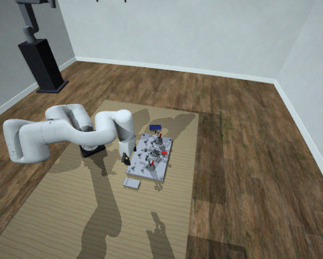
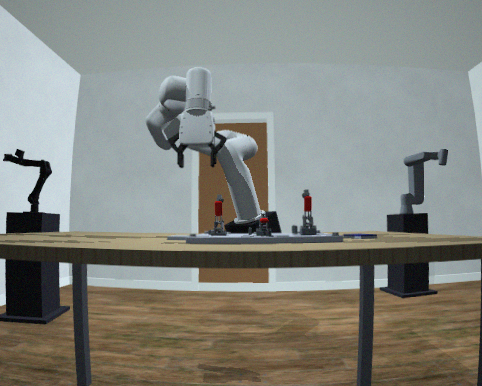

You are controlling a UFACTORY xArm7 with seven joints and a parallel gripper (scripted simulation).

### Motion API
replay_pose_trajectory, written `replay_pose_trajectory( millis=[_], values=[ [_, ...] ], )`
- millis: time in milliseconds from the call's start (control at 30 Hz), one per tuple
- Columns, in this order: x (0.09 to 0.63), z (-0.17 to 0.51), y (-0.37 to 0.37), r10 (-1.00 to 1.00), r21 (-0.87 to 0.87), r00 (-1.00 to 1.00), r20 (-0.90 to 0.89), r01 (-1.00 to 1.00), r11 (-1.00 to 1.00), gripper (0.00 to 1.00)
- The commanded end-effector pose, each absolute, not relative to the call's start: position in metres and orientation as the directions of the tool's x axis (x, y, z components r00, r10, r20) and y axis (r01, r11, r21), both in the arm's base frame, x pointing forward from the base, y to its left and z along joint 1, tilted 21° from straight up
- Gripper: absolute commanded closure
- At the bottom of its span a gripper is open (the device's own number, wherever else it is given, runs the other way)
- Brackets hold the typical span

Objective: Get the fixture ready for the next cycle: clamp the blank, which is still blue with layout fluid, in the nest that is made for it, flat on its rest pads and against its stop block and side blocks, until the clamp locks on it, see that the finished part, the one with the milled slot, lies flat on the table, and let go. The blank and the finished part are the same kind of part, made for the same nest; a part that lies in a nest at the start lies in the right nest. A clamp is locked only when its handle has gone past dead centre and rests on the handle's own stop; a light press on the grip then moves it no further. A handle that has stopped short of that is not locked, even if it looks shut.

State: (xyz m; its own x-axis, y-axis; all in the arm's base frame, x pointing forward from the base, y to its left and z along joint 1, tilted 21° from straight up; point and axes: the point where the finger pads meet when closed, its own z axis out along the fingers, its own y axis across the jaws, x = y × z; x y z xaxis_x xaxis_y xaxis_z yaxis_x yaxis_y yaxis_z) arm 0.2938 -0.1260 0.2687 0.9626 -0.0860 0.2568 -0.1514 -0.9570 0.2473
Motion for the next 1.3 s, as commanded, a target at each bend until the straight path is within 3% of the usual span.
replay_pose_trajectory(
  millis=[0, 933, 1267],
  values=[
    [0.299, 0.263, -0.098, -0.083, 0.249, 0.962, 0.259, -0.150, -0.957, 0.01],
    [0.356, 0.192, 0.183, -0.083, 0.249, 0.962, 0.259, -0.150, -0.957, 0.01],
    [0.368, 0.177, 0.243, -0.083, 0.249, 0.962, 0.259, -0.150, -0.957, 0.01]
  ],
)
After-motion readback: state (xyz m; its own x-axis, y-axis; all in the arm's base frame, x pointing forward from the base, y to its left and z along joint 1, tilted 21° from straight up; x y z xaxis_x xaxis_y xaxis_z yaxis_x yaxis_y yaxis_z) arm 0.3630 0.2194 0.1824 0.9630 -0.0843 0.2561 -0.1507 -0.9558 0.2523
